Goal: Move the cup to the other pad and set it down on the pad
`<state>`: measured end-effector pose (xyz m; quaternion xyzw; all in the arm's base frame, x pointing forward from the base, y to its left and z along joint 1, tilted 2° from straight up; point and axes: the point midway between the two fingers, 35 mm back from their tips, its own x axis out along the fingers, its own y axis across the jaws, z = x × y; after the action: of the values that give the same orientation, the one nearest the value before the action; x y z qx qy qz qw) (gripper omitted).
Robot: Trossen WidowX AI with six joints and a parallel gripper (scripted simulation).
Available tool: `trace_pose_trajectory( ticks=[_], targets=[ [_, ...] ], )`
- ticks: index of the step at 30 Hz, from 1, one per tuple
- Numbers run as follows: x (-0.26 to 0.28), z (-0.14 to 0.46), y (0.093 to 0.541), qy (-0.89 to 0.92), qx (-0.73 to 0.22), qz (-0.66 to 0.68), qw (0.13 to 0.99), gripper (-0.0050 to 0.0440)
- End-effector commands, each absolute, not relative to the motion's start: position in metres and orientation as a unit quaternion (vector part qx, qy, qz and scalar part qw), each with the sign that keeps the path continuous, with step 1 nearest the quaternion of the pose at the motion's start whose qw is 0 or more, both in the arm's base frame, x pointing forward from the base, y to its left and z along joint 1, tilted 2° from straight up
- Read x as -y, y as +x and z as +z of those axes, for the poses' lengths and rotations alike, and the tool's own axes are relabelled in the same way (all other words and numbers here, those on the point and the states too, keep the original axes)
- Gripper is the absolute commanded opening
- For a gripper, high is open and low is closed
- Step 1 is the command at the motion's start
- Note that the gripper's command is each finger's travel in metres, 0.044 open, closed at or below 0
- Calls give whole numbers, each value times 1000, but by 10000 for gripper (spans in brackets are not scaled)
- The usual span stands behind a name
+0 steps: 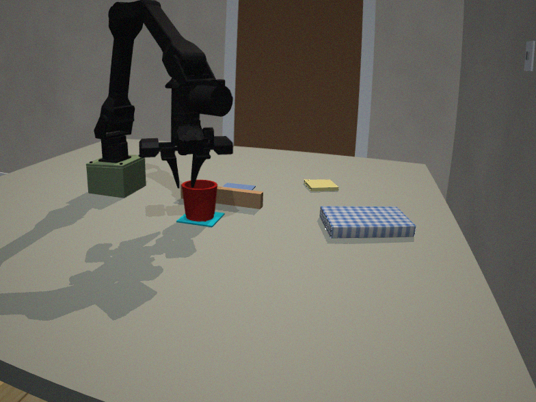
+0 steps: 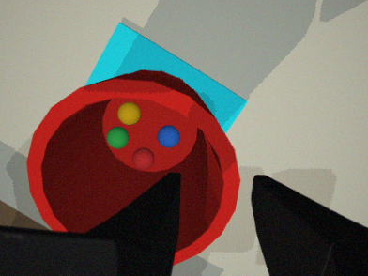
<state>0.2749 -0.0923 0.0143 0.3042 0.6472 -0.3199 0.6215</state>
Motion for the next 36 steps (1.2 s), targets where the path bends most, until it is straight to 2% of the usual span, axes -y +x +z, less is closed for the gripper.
trace_pose_trajectory(
  ticks=[1, 12, 25, 36],
  targets=[
    [94, 32, 280, 305, -637, -318, 633, 128],
    [93, 46, 278, 304, -637, -318, 632, 128],
    [93, 53, 279, 305, -638, -318, 632, 440],
    [91, 90, 277, 304, -637, -318, 632, 440]
  ],
)
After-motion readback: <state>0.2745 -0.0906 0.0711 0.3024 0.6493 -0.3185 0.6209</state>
